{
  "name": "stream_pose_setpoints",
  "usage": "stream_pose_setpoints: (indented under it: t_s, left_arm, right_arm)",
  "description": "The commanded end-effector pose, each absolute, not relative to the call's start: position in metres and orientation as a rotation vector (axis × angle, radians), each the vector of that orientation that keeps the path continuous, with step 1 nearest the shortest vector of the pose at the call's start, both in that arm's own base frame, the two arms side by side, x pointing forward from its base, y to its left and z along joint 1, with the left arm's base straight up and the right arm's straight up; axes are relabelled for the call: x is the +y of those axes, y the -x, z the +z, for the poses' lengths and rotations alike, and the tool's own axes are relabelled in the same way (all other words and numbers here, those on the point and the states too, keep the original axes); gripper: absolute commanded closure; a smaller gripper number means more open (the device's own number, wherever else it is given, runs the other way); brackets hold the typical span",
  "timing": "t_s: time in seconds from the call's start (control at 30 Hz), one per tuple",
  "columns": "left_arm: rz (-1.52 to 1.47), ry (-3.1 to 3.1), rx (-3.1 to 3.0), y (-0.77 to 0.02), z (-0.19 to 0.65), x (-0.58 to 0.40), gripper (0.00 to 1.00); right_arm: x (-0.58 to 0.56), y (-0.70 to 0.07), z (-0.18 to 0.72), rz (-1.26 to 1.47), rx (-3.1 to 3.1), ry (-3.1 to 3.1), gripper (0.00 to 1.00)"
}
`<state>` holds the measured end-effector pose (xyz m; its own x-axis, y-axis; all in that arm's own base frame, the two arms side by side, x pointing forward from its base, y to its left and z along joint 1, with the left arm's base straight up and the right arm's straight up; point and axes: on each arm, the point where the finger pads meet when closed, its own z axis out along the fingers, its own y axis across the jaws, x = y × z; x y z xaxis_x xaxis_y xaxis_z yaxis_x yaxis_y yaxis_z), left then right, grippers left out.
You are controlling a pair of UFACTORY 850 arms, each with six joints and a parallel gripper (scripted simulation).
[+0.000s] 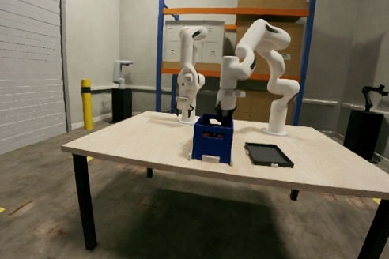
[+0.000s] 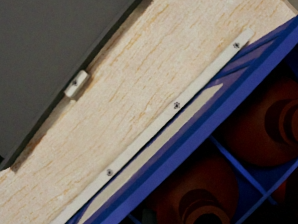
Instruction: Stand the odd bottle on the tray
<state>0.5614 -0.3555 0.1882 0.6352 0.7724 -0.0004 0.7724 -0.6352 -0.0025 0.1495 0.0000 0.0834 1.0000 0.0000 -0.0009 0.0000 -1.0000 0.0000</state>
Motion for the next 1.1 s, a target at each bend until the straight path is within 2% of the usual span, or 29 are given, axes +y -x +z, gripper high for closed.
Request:
stream_pose_setpoints:
  t_s: [0.0,1.07]
  left_arm:
    - [0.000,2.841,-1.342,-0.562,0.184,-0.356,0.34]
    - [0.000,2.841,-1.342,-0.562,0.159,-0.356,0.34]
  right_arm:
    - [0.000,-0.150,0.084,0.000,0.000,-3.142,0.00]
    - [0.000,-0.150,0.084,0.000,0.000,-3.142,0.00]
